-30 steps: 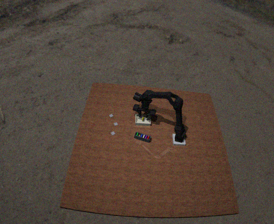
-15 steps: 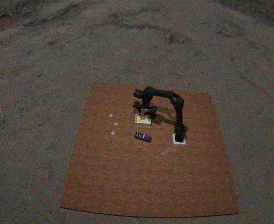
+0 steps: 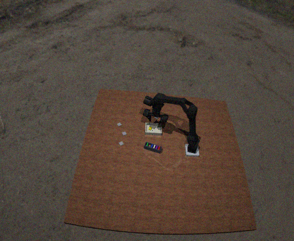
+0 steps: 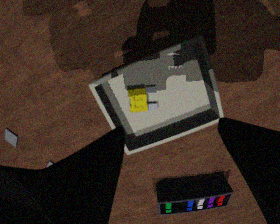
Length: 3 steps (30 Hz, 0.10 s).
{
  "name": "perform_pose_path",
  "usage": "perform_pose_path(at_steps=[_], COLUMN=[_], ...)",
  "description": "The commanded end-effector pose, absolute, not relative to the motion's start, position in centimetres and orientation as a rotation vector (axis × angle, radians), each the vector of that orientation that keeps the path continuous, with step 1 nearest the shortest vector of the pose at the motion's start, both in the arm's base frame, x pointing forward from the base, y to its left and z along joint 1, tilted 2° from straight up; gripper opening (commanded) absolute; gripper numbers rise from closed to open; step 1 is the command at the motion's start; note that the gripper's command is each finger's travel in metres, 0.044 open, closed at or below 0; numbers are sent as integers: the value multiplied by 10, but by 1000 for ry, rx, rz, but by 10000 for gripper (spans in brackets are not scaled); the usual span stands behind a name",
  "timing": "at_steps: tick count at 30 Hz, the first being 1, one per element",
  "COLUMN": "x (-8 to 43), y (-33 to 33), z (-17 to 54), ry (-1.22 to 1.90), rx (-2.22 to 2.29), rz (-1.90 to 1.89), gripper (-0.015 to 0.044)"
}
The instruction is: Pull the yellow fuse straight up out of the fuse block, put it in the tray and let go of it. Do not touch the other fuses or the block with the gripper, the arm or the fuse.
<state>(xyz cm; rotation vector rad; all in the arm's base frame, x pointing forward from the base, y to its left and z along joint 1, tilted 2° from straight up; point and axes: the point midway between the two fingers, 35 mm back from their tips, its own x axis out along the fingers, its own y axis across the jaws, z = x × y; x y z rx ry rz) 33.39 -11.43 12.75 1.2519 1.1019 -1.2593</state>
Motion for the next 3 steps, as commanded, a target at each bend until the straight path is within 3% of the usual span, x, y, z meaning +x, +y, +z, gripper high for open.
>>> perform_pose_path(at_steps=[1,3], x=[334,334], y=[-114,-114], z=[127,127], ry=[1102,1102], rx=[1252,1252], rz=[-1259,-1259], gripper=[330,330])
